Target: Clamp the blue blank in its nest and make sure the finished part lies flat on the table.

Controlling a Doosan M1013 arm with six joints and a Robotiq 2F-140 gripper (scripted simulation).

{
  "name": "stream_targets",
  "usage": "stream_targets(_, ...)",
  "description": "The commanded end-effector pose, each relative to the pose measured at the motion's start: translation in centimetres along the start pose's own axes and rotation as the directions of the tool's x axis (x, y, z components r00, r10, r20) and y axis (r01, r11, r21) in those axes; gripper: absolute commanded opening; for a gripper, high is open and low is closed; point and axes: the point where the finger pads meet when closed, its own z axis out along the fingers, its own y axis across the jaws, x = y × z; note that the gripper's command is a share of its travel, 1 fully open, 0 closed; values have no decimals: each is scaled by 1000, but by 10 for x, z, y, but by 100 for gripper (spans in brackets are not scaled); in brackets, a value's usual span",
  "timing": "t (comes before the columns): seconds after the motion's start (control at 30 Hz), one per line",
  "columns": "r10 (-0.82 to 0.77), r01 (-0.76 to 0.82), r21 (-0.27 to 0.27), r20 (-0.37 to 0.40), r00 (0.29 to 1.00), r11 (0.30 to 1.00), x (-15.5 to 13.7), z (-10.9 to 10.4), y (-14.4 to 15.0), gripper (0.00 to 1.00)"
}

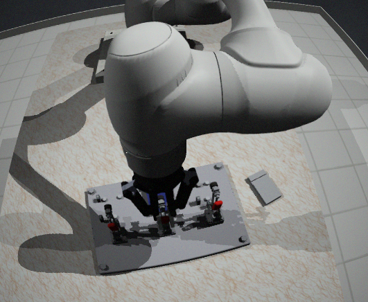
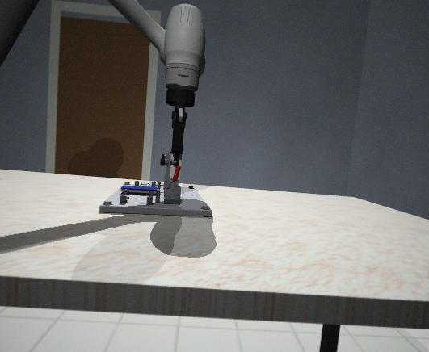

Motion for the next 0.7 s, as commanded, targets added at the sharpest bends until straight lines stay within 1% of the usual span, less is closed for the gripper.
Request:
stream_targets(0.0, 0, 0, 0, -1, 1000, 1000, 1, 0, 0, 0)
stream_targets(0.67, 0, 0, 0, -1, 1000, 1000, 11, 0, 0, 0)
